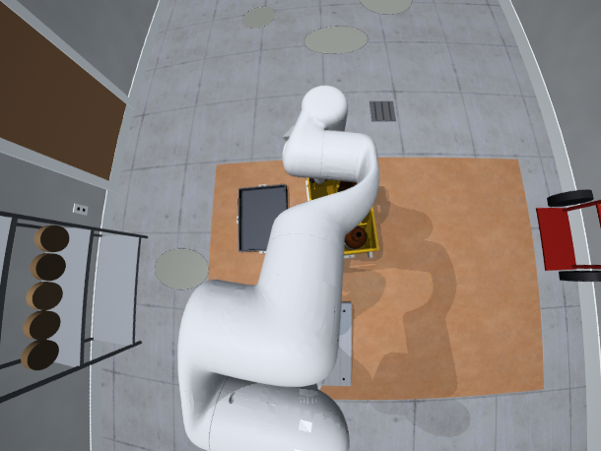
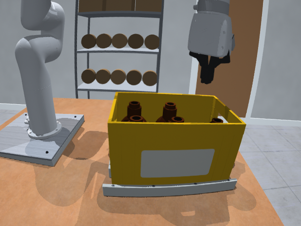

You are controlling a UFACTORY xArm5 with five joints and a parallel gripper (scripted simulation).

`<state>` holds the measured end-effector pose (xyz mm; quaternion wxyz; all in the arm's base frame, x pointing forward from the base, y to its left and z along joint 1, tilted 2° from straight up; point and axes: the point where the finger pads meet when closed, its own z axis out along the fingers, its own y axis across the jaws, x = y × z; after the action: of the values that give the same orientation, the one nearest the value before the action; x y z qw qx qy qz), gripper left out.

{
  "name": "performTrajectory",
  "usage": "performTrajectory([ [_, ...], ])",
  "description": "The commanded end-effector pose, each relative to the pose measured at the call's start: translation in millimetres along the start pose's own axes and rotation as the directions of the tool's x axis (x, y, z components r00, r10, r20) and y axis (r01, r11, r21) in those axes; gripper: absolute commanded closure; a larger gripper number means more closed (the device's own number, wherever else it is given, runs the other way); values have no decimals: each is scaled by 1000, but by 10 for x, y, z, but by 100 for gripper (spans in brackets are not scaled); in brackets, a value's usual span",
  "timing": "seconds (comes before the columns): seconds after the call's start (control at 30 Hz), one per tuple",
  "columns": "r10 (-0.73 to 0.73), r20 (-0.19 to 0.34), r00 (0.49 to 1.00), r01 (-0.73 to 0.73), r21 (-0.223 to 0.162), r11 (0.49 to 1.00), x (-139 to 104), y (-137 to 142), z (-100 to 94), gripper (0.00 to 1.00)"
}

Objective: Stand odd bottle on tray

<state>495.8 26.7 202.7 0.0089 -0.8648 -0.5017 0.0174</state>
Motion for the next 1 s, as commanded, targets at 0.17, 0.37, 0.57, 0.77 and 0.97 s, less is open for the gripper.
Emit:
performTrajectory([
  [0.17,2,-7,1000,-2,-3,1000,-735,-122,-90,100],
  [0.37,2,-11,1000,-2,-3,1000,-1327,-340,-81,100],
  [0.57,2,-13,1000,-2,-3,1000,-1763,-578,-25,100],
  [0.77,2,-14,1000,-2,-3,1000,-1790,-595,-19,35],
  [0.97,2,-14,1000,-2,-3,1000,-1790,-595,-19,35],
])
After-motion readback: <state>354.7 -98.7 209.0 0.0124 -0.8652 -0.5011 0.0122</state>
